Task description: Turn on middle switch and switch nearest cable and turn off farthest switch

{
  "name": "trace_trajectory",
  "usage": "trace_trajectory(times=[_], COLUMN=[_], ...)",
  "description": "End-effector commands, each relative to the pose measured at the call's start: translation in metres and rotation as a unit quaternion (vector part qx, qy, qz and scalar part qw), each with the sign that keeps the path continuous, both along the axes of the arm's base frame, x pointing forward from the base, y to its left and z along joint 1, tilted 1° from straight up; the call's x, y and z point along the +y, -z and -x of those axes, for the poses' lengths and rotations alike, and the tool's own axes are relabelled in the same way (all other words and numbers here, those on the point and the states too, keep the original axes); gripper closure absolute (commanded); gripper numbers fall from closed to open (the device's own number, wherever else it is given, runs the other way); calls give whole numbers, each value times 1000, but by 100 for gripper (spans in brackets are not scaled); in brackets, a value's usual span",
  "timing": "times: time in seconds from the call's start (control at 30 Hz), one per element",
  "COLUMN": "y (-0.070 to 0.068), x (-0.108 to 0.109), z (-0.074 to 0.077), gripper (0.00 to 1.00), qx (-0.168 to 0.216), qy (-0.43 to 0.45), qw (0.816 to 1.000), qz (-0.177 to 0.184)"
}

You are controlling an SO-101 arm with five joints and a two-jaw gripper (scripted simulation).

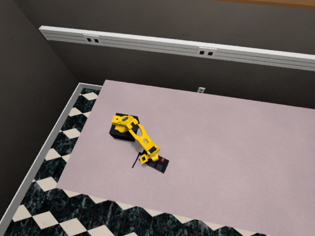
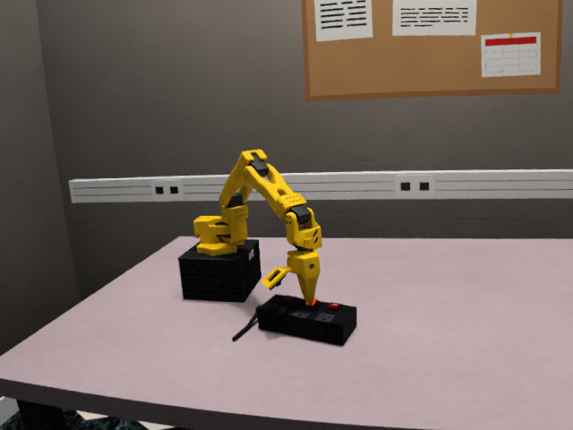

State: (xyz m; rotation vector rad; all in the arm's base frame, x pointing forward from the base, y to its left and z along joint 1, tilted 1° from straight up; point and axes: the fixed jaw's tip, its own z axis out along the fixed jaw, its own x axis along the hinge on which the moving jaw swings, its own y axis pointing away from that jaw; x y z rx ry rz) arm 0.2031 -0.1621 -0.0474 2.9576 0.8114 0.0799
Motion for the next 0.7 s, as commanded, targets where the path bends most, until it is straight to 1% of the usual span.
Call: trace_trajectory(times=[0.0,0.23,0.47,0.53,0.67], y=[18,14,3,3,-4], x=[12,11,7,7,5], z=[11,10,7,7,5], gripper=[100,100,100,100,100], qx=[31,31,31,31,31], qy=[-8,-8,-5,-5,-3], qw=[999,999,999,999,999], qz=[-25,-25,-25,-25,-25])
